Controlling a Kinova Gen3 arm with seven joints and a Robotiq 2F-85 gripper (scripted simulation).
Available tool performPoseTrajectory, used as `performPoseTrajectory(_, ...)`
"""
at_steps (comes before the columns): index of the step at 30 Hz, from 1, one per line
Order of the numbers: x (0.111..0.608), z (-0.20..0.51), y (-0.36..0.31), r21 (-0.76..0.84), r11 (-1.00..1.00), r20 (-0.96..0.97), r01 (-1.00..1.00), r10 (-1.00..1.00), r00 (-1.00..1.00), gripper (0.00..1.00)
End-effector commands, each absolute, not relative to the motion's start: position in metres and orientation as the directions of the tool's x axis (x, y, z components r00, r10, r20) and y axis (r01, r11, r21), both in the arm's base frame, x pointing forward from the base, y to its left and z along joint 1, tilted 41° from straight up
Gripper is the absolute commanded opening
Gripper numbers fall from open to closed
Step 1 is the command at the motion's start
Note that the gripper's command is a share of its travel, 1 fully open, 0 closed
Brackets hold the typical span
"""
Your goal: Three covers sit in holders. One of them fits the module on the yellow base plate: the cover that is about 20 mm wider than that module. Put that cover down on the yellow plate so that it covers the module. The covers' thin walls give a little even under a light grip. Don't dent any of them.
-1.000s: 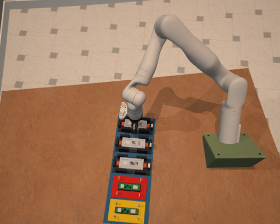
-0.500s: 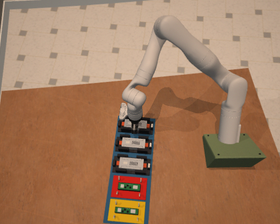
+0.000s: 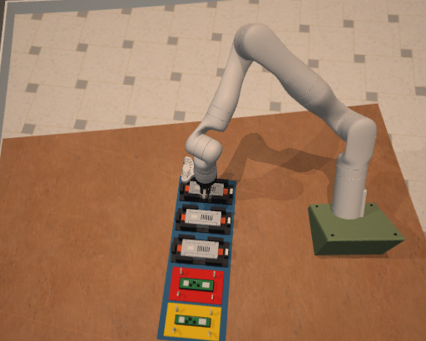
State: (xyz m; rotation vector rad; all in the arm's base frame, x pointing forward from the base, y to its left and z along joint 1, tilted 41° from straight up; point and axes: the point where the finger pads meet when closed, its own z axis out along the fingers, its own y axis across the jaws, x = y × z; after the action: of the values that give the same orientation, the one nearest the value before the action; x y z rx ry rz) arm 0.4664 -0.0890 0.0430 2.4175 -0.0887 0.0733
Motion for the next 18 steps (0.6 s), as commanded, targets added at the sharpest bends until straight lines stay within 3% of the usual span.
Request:
performPoseTrajectory(1, 0.4669, 0.0435, -0.0882, 0.657, -0.749, 0.079, -0.084, -0.043, 0.996, 0.7)
performPoseTrajectory(15, 0.4669, 0.0435, -0.0882, 0.657, -0.749, 0.079, -0.084, -0.043, 0.996, 0.7)
performPoseTrajectory(16, 0.4669, 0.0435, -0.0882, 0.657, -0.749, 0.079, -0.084, -0.043, 0.996, 0.0)
performPoseTrajectory(18, 0.4669, 0.0435, -0.0882, 0.657, -0.749, 0.079, -0.084, -0.043, 0.996, 0.0)
